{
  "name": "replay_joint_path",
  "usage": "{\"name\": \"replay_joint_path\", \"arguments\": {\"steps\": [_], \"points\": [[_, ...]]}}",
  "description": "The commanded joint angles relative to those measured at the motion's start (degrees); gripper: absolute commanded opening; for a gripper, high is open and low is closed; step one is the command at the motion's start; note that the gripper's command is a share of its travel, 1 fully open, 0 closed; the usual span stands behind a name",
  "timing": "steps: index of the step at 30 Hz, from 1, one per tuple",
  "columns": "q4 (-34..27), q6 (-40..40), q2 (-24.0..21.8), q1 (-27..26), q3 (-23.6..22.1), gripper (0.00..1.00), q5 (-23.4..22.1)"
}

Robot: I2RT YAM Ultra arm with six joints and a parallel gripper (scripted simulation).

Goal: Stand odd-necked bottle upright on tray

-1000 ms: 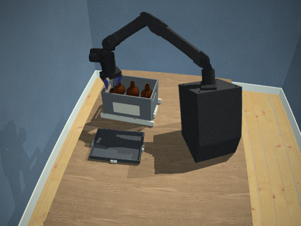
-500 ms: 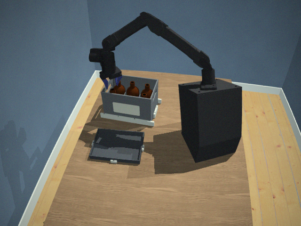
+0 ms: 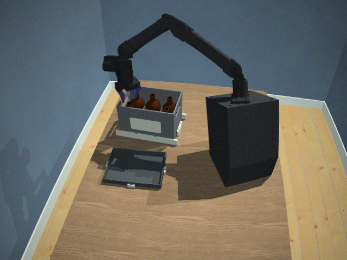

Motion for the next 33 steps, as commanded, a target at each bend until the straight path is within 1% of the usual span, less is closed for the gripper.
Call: {"name": "replay_joint_path", "arguments": {"steps": [1,8,12,14,16,18,19,21,23,25,28,33], "points": [[0.30,-0.18,-1.24,0.76,1.03,0.61,0.21],[1.18,-0.49,0.30,0.31,0.21,0.61,0.15],[1.53,-0.62,-0.20,-0.11,-0.65,0.61,0.13],[1.81,-0.70,0.31,-0.07,-0.03,0.61,0.15],[2.08,-0.79,0.67,0.09,-0.58,0.61,0.10],[2.08,-0.79,0.67,0.09,-0.58,0.61,0.10],[2.20,-0.83,-0.45,0.26,-0.82,0.61,0.08],[2.57,-0.94,0.89,-0.15,-0.13,0.61,0.07],[2.92,-1.04,1.57,-0.50,-0.80,0.61,0.02],[3.22,-1.15,1.40,-0.57,-1.29,0.61,-0.02],[3.74,-1.31,1.21,-0.40,-0.53,0.61,-0.04],[4.55,-1.57,2.66,-0.97,-1.63,0.61,-0.15]]}}
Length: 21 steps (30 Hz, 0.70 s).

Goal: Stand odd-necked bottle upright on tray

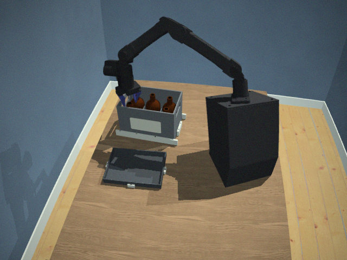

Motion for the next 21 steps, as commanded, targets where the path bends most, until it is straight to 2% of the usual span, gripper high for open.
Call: {"name": "replay_joint_path", "arguments": {"steps": [1,2,3,8,12,19,21], "points": [[1.47,-0.59,0.28,0.01,-0.97,0.61,0.03],[1.47,-0.59,0.28,0.01,-0.97,0.61,0.03],[1.75,-0.64,-1.65,0.34,1.05,0.61,0.11],[2.38,-0.86,1.02,-0.22,1.11,0.61,0.08],[2.72,-0.98,-0.07,-0.11,1.00,0.61,0.09],[3.01,-1.08,1.01,-0.09,0.90,0.61,0.03],[3.10,-1.03,-0.37,-0.18,0.78,0.61,0.05]]}}
